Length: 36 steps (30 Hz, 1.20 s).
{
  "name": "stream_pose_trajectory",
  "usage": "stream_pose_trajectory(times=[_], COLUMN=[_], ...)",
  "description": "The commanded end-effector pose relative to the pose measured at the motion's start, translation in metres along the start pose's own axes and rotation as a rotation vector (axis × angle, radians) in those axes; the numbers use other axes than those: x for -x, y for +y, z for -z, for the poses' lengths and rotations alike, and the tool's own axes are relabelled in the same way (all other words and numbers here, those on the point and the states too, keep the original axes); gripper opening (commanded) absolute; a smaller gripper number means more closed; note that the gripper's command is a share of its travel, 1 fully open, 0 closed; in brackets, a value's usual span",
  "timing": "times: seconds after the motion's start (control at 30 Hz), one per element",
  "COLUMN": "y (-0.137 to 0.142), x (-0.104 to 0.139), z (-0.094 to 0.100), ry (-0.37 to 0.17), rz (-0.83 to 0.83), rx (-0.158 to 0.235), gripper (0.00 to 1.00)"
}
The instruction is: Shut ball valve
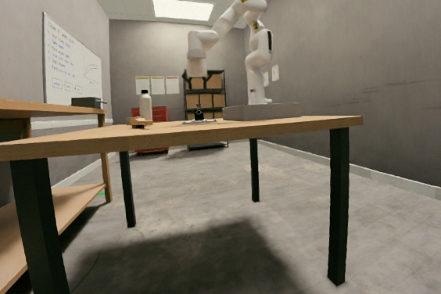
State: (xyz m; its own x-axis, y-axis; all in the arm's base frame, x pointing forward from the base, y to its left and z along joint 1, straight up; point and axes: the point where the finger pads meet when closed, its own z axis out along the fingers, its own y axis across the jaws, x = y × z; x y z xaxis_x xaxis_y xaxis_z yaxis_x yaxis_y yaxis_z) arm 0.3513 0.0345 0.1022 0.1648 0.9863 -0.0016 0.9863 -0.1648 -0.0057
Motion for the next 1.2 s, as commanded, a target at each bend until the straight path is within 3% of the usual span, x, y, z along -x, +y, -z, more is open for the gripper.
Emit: stream_pose_trajectory(times=[0.0,0.47,1.17], y=[0.001,0.001,0.001], x=[0.0,0.0,0.0], z=[0.001,-0.005,-0.035], ry=[0.001,0.001,0.001], rz=[0.0,0.0,0.0], rx=[0.003,0.003,0.003], gripper=[0.69,0.69,0.69])
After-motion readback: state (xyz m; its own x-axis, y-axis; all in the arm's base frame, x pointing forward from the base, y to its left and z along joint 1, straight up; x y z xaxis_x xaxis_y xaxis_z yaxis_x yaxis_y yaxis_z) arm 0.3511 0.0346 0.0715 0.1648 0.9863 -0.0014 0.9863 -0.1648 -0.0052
